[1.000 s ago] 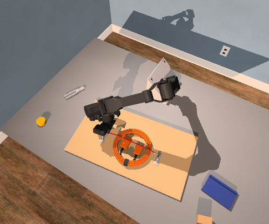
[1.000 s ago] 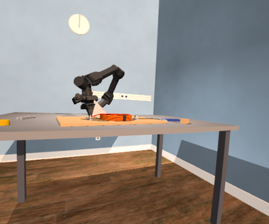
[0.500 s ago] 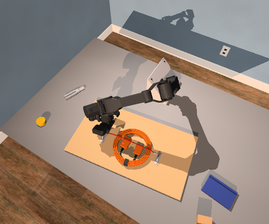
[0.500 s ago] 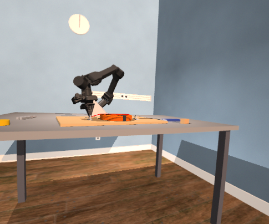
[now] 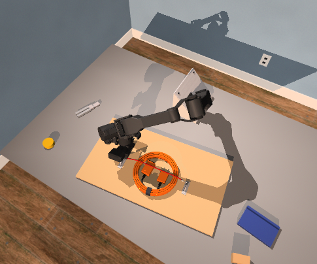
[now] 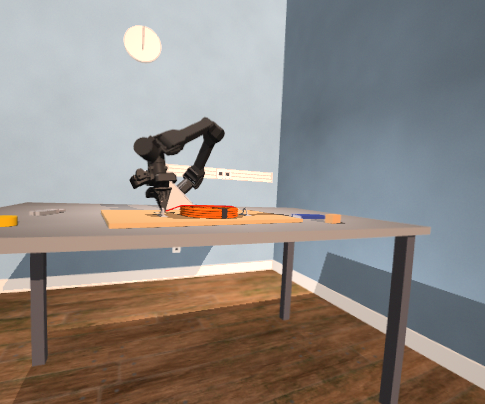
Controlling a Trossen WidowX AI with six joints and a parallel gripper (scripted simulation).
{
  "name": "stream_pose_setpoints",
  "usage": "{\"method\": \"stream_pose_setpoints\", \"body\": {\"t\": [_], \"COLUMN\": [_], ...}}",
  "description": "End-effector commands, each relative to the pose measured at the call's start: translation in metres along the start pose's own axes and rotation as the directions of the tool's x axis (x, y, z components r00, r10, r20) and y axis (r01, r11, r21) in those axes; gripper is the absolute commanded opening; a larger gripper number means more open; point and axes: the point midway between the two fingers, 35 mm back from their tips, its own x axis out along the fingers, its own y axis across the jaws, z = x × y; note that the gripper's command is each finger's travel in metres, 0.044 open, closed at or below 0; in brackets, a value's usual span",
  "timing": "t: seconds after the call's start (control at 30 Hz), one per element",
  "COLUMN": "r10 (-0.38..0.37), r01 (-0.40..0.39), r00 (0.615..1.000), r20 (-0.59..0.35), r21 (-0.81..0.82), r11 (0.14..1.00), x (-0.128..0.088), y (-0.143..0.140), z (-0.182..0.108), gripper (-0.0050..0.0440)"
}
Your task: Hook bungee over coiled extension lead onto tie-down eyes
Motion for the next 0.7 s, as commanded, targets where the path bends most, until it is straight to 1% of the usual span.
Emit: {"method": "stream_pose_setpoints", "body": {"t": [0.0, 0.67], "r10": [-0.005, -0.005], "r01": [0.005, 0.006], "r00": [0.999, 0.999], "r20": [0.052, 0.049], "r21": [0.002, -0.008], "r11": [1.000, 1.000], "x": [-0.0030, -0.0053], "y": [0.0010, 0.0070], "z": [0.0138, 0.0055], "gripper": [-0.0050, -0.0050]}}
